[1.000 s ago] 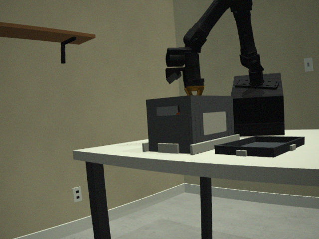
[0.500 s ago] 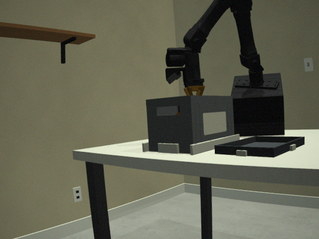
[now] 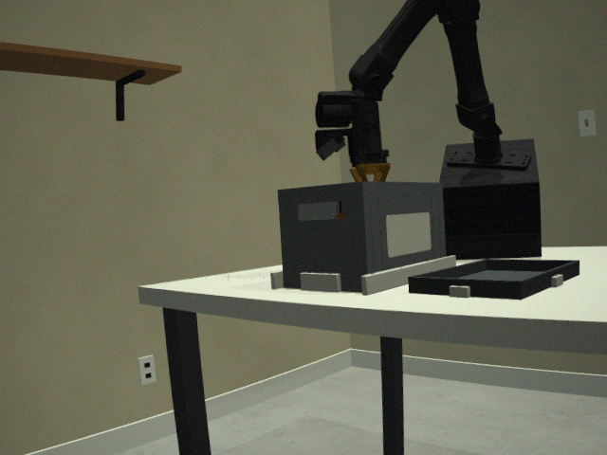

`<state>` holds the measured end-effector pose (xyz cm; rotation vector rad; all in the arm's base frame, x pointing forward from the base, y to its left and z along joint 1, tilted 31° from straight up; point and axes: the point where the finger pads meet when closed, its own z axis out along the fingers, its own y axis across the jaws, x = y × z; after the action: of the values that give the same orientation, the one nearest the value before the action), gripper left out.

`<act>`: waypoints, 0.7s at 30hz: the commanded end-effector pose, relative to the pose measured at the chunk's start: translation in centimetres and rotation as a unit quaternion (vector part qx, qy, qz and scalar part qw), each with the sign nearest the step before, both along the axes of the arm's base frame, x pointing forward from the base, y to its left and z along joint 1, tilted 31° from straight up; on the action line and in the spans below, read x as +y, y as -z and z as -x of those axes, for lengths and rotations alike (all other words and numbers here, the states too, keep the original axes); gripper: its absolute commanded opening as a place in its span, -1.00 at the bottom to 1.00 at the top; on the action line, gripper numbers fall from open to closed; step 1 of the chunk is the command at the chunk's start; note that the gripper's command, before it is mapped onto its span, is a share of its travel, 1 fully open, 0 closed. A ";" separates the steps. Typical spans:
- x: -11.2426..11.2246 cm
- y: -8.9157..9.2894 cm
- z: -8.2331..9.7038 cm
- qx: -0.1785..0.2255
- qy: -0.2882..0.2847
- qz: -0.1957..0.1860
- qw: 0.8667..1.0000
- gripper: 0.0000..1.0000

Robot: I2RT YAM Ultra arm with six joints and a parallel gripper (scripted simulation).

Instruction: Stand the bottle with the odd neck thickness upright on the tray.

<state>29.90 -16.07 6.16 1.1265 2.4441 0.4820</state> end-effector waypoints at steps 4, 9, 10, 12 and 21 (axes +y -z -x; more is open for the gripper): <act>-0.6 0.5 0.3 0.003 0.009 0.006 1.000 0.21; -0.6 0.5 0.3 0.003 0.009 0.006 1.000 0.21; -0.6 0.5 0.3 0.003 0.009 0.006 1.000 0.21; -0.6 0.5 0.3 0.003 0.009 0.006 1.000 0.21; -0.8 0.1 0.2 -0.002 0.010 0.010 1.000 0.21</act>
<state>29.90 -16.07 6.16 1.1265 2.4441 0.4820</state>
